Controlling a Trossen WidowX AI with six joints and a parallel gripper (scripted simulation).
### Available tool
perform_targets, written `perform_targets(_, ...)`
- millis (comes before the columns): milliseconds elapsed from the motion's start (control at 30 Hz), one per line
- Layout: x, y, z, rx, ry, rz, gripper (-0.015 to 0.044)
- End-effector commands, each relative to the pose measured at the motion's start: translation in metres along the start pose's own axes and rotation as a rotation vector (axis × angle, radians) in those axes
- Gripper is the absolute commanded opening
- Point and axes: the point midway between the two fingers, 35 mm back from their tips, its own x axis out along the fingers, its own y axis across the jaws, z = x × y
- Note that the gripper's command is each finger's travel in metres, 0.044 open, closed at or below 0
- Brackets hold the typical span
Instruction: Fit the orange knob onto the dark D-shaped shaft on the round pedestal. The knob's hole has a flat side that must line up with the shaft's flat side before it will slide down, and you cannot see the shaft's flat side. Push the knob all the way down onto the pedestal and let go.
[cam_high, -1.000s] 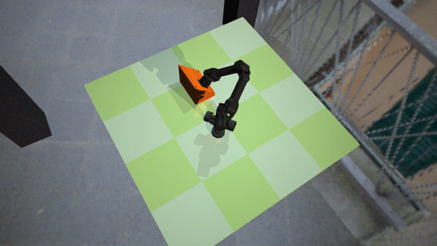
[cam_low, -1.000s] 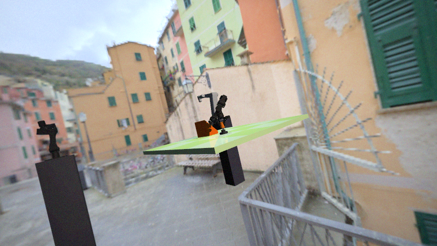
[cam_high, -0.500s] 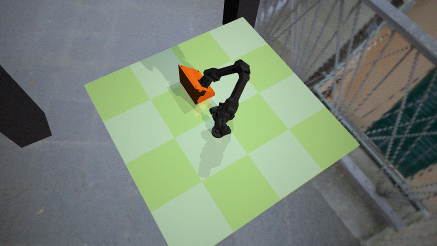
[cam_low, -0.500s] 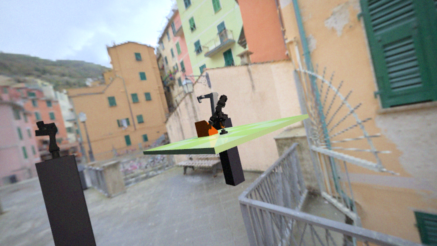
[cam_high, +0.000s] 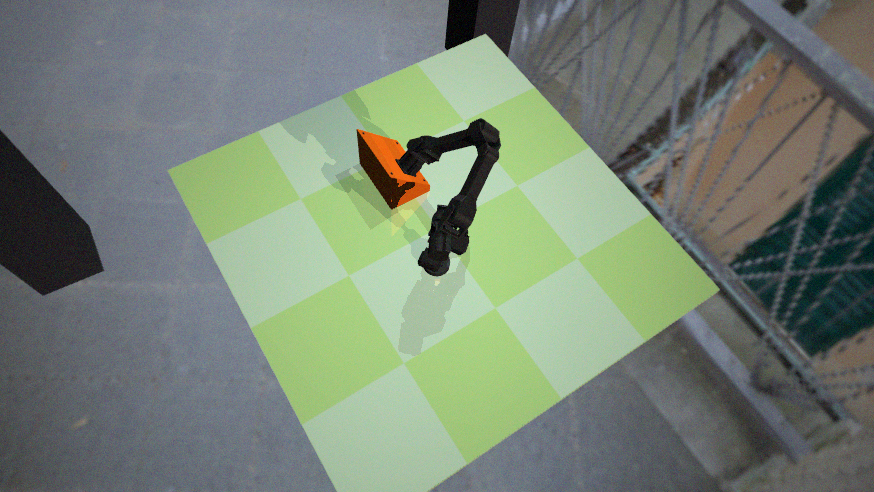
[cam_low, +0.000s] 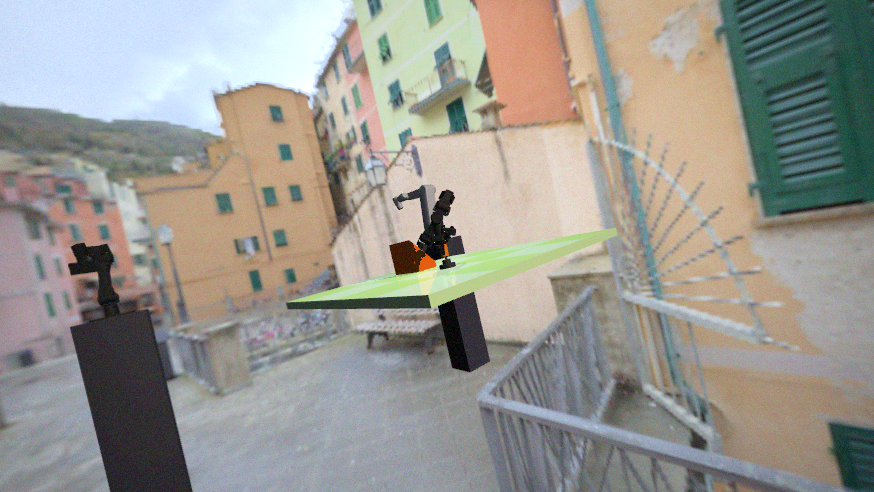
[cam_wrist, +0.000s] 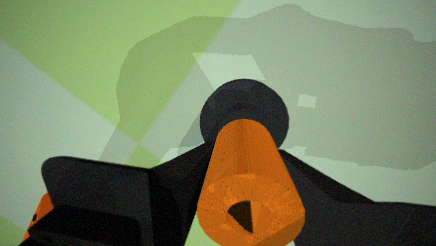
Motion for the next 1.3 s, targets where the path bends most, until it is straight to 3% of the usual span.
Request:
perform_targets(0, -0.0008, -0.0004, -0.0024, 0.64, -0.001, -0.003, 0.0)
perform_targets(133, -0.0036, -0.0016, -0.0016, 0.813, -0.001, -0.003, 0.0)
perform_targets(1267, -0.0054, -0.0047, 0.006, 0.813, -0.001, -0.003, 0.0)
